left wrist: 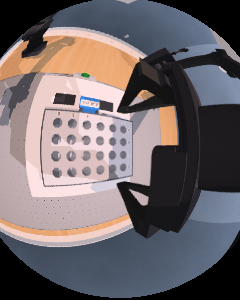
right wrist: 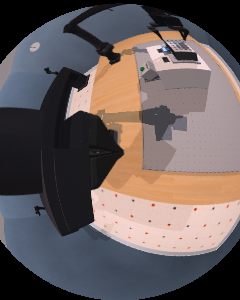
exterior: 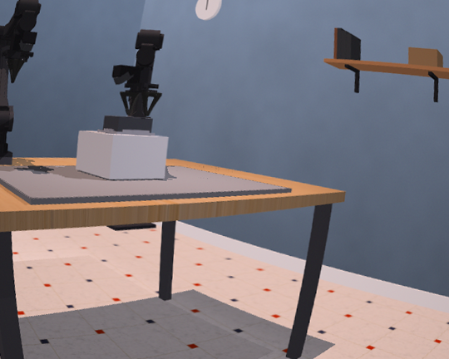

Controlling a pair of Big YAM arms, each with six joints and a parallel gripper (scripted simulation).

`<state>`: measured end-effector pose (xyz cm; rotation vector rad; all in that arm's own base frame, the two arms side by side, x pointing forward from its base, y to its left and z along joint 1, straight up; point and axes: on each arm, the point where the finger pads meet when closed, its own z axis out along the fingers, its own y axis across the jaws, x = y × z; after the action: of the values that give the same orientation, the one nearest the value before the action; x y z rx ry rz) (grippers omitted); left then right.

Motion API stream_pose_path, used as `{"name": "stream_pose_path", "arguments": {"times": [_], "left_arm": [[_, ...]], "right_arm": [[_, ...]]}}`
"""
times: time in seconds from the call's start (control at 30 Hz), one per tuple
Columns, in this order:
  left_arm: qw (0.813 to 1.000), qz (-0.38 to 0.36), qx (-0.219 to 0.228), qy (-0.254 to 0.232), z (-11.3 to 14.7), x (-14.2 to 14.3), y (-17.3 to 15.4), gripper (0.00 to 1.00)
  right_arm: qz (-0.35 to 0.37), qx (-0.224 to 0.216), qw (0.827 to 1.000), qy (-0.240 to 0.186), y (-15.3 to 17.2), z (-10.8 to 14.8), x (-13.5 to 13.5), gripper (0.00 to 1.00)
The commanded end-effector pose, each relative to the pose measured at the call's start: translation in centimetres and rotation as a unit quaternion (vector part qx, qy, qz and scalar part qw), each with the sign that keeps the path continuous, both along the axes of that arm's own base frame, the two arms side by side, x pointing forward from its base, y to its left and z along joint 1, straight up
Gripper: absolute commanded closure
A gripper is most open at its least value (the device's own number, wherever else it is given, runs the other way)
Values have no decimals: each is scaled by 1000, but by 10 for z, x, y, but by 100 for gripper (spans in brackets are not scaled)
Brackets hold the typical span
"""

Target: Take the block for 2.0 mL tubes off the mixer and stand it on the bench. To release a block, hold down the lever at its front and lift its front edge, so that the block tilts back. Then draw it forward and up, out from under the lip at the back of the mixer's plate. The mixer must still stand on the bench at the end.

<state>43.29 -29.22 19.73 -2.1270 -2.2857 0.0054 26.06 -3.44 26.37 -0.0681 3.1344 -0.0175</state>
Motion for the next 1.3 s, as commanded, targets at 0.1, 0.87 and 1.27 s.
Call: {"name": "stream_pose_path", "arguments": {"times": [0.1,0.87,1.27], "left_arm": [[1000,0,-17,-23,13,8,-3,0],[1000,-11,-4,-4,-13,0,-11,0],[1000,-5,-11,-15,-12,4,-8,0]], "right_arm": [[1,-4,1000,-25,-3,21,10,100],[1,-1,1000,-6,-2,7,1,100],[0,-3,1000,-21,-3,18,7,100]]}}
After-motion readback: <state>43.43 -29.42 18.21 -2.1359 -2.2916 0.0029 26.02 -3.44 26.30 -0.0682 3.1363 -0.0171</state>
